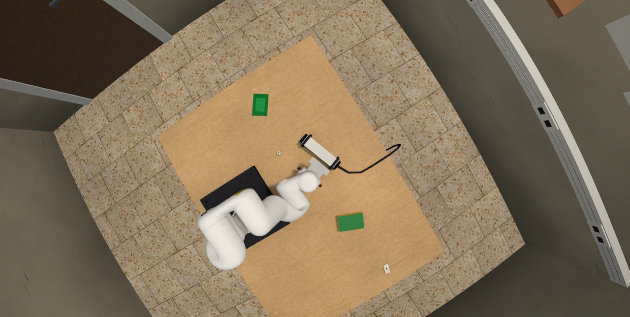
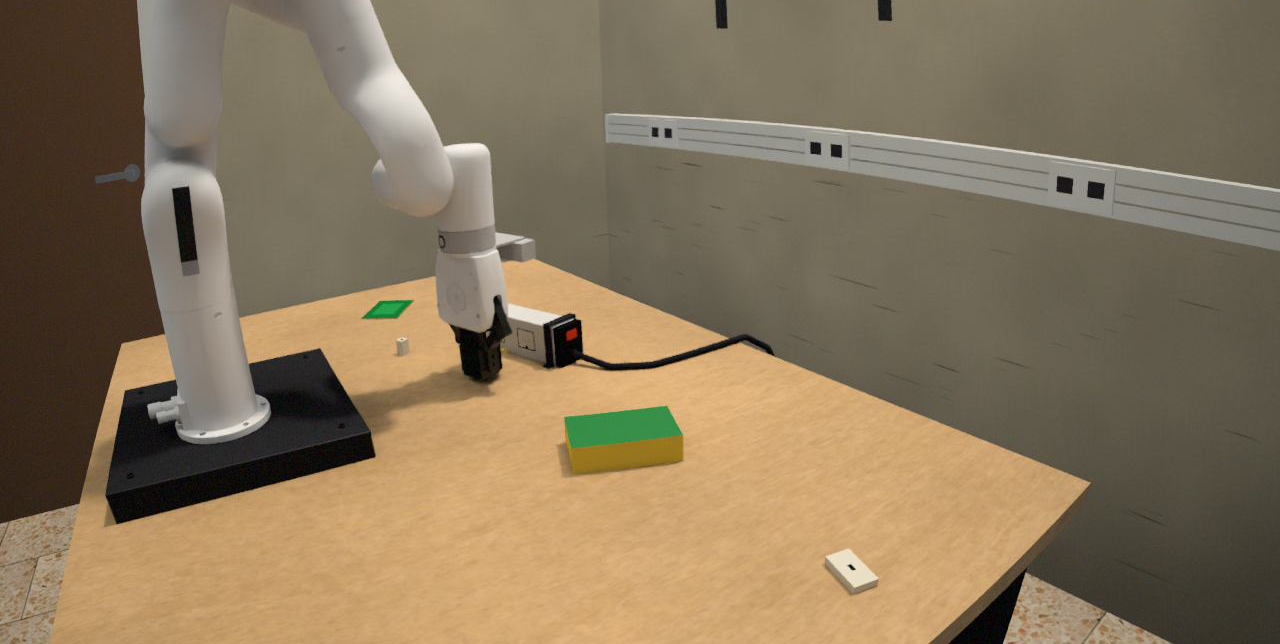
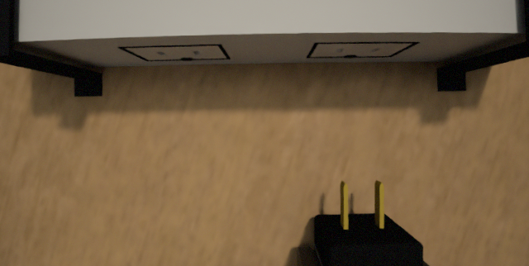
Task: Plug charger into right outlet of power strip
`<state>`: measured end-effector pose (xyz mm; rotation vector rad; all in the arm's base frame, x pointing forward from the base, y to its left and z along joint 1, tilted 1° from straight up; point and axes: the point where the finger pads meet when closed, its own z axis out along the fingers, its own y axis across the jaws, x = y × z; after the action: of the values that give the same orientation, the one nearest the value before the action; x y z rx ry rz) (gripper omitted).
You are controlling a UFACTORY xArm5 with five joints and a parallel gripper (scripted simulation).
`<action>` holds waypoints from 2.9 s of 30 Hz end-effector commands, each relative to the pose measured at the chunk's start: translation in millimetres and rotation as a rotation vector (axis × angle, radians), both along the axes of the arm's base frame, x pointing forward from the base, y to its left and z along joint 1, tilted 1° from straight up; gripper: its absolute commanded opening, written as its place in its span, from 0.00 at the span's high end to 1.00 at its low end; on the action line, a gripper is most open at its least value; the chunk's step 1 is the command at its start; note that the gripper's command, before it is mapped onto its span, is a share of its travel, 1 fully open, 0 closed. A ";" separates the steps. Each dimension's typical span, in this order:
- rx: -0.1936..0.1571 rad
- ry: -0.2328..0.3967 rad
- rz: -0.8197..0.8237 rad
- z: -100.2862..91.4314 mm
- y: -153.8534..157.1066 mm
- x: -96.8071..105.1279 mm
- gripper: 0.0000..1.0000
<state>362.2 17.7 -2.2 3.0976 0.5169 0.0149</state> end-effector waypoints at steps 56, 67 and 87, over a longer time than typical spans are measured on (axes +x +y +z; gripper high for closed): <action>0.001 -0.007 0.000 0.8 12.8 35.5 1.00; 0.001 -0.007 0.000 0.7 14.5 40.3 1.00; 0.001 -0.007 0.000 0.7 14.9 41.3 1.00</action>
<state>402.1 32.4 -2.6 3.0975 0.5171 0.0207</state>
